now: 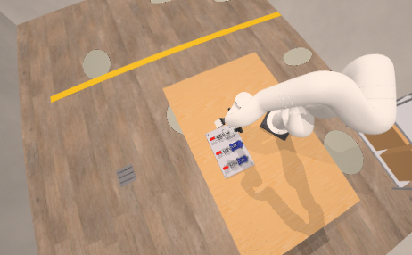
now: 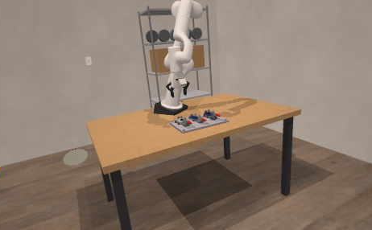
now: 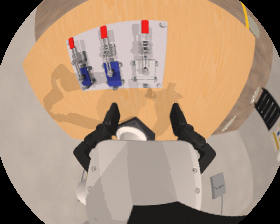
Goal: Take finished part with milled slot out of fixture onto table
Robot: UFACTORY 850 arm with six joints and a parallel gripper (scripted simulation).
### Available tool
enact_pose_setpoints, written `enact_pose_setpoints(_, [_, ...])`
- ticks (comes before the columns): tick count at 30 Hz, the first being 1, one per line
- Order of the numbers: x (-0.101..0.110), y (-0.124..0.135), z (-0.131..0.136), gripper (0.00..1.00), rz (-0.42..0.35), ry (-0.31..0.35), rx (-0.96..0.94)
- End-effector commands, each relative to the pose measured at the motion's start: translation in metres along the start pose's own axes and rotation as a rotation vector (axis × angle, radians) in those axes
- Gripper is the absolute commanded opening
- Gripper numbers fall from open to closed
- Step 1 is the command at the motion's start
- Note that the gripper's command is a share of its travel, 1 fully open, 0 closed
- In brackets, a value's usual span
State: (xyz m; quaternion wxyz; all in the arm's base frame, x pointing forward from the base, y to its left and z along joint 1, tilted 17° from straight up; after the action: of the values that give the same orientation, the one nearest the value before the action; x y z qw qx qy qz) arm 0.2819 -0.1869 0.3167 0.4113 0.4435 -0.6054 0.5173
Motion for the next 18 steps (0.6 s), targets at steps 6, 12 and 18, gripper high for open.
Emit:
enact_pose_setpoints(6, [0.0005, -0.0005, 0.0003, 1.0, 0.001, 0.001, 0.0])
enact_pose_setpoints(12, [0.0005, -0.0005, 0.0003, 0.47, 0.001, 0.001, 0.0])
enact_pose_setpoints(18, [0.0005, -0.0005, 0.0003, 0.47, 0.001, 0.001, 0.0])
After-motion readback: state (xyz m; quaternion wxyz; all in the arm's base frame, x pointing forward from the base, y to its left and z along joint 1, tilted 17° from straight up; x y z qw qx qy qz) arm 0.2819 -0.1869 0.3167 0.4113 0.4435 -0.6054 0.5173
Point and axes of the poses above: the point where the finger pads meet when closed, its own x axis back along the fingers, its own z axis across the jaws, y = z × x, the point moved 9 cm from there along x, back along the fingers, and after that the axes turned 8 degrees about x, right-handed, at the moved point
